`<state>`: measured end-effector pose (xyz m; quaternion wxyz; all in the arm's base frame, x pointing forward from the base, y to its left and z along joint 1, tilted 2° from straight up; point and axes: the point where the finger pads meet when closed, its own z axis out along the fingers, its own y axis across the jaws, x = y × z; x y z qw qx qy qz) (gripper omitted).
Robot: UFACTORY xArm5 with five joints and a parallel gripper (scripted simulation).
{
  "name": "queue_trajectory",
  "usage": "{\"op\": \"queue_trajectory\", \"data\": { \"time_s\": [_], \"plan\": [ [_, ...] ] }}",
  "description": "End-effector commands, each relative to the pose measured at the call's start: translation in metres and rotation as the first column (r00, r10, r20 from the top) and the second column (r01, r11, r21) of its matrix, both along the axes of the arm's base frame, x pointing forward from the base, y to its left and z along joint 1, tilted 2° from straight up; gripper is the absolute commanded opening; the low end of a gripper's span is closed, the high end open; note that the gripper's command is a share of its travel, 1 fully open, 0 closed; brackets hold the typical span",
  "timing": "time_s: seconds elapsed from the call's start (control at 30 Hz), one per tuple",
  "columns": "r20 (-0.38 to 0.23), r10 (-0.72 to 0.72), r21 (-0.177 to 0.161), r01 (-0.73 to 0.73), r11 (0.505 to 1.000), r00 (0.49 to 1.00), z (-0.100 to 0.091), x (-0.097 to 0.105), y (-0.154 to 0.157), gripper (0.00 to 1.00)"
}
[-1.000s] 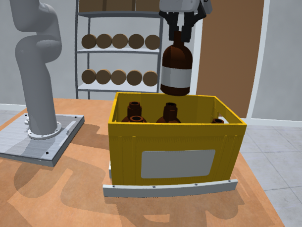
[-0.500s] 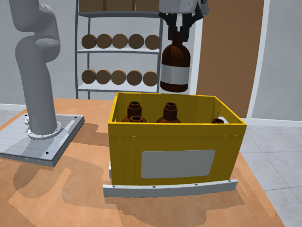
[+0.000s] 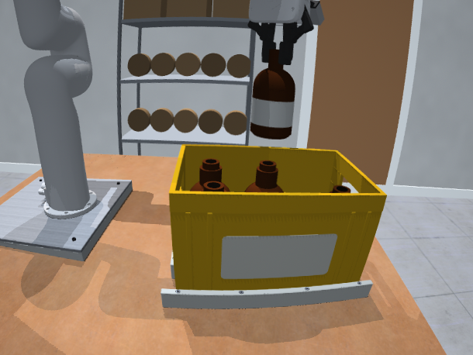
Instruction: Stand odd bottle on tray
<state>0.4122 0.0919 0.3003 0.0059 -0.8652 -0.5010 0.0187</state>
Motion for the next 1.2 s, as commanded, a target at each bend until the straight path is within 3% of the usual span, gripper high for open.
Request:
{"op": "queue_trajectory", "data": {
  "time_s": [0.0,1.17],
  "plan": [
    [0.004,0.0,0.0,0.0,1.0,1.0,0.002,-0.001,0.008,0.0],
    [0.006,0.0,-0.005,0.0,1.0,1.0,0.002,-0.012,0.076,0.0]
  ]
}}
